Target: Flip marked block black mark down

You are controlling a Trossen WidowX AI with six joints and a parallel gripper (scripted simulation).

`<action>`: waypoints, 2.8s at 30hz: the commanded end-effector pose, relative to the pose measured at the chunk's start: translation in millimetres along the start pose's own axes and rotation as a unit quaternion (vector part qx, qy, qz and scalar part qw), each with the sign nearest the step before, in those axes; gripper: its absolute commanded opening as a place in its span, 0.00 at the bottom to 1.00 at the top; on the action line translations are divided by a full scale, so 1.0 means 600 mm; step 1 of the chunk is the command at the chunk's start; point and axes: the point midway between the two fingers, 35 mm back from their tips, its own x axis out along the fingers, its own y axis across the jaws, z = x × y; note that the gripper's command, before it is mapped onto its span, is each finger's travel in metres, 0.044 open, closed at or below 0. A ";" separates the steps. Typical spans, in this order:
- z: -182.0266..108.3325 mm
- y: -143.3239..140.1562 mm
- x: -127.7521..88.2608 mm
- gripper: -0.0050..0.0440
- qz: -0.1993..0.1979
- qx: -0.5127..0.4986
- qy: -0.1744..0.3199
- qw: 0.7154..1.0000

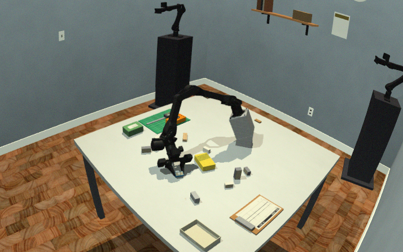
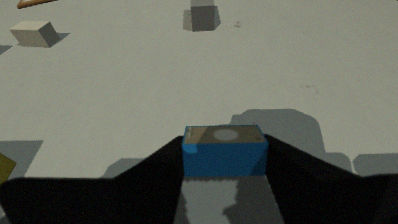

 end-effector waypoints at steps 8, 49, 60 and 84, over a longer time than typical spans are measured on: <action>0.005 -0.013 -0.006 0.00 -0.009 -0.008 -0.002 1.000; 0.005 -0.013 -0.006 0.55 -0.009 -0.008 -0.002 1.000; 0.005 -0.013 -0.006 1.00 -0.009 -0.008 -0.002 1.000; 0.005 -0.013 -0.006 1.00 -0.009 -0.008 -0.002 1.000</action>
